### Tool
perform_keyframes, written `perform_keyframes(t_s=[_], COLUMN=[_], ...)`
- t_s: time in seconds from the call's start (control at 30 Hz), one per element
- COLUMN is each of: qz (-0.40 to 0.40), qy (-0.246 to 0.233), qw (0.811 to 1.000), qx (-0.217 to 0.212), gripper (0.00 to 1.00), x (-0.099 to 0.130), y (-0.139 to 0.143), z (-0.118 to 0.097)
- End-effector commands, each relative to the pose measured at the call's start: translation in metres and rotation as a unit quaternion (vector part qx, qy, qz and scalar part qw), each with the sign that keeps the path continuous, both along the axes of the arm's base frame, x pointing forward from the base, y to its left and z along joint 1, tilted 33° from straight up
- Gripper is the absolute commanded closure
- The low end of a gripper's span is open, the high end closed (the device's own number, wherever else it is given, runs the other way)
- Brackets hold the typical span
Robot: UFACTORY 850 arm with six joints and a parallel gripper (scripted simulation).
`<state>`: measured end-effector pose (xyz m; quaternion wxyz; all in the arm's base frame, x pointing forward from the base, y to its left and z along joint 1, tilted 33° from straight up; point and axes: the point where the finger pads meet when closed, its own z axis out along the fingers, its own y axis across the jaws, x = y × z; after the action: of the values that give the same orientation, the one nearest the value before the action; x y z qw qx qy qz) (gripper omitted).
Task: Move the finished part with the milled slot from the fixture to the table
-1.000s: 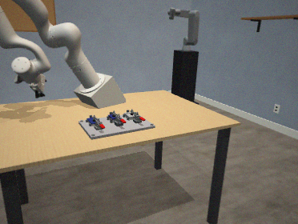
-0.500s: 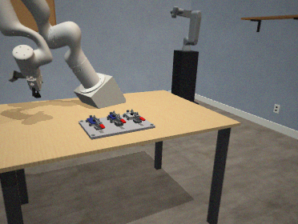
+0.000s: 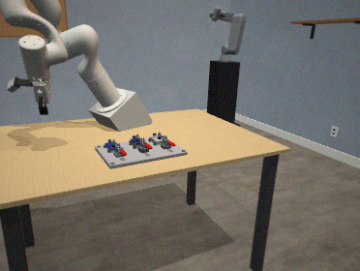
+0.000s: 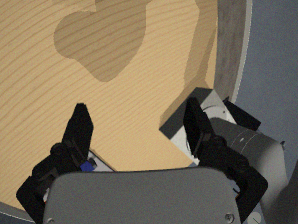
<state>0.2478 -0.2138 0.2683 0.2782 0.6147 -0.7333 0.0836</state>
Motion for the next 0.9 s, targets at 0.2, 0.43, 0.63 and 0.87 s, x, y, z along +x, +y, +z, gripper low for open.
perform_keyframes(t_s=[0.2, 0.43, 0.63, 0.87], qz=[0.075, 0.116, 0.148, 0.188], qy=[-0.062, -0.096, -0.124, -0.159], qw=[0.995, 0.988, 0.981, 0.969], qx=[-0.014, -0.016, -0.016, -0.012], gripper=[0.00, 0.00, 0.00, 0.00], x=[0.054, 0.077, 0.092, 0.106], y=[0.041, 0.068, 0.092, 0.124], z=[0.047, 0.073, 0.095, 0.123])
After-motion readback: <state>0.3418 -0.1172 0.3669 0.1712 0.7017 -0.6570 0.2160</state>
